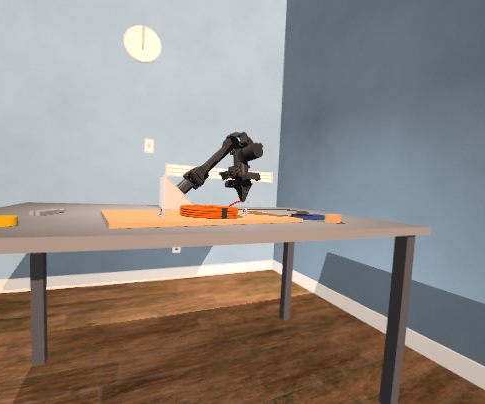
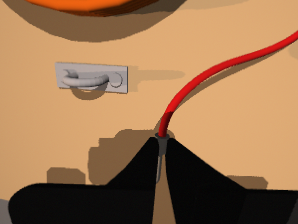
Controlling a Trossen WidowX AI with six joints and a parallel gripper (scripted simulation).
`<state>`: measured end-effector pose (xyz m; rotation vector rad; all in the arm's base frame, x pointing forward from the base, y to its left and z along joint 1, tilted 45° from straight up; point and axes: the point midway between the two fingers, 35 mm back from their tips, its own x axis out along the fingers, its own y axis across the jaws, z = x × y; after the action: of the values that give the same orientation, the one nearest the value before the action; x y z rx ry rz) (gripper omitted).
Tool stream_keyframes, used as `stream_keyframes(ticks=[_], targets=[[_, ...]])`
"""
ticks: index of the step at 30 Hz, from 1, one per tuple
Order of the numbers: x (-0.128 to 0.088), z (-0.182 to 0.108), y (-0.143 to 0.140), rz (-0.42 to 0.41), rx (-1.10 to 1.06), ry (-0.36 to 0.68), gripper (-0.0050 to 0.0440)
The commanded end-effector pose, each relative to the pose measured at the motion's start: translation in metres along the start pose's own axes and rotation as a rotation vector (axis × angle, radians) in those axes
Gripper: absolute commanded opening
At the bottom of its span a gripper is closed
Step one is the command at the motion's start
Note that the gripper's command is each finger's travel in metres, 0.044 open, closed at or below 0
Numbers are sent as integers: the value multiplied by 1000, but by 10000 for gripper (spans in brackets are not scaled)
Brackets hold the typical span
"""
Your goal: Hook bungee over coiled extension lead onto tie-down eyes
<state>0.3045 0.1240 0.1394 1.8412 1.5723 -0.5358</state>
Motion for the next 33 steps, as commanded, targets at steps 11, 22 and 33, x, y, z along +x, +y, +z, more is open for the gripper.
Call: stream_keyframes(ticks=[11,22,33], targets=[[3,35,29,96,-21,-4,-50],[0,28,28,94,-25,-5,-50],[9,29,27,94,-27,-5,-50]])
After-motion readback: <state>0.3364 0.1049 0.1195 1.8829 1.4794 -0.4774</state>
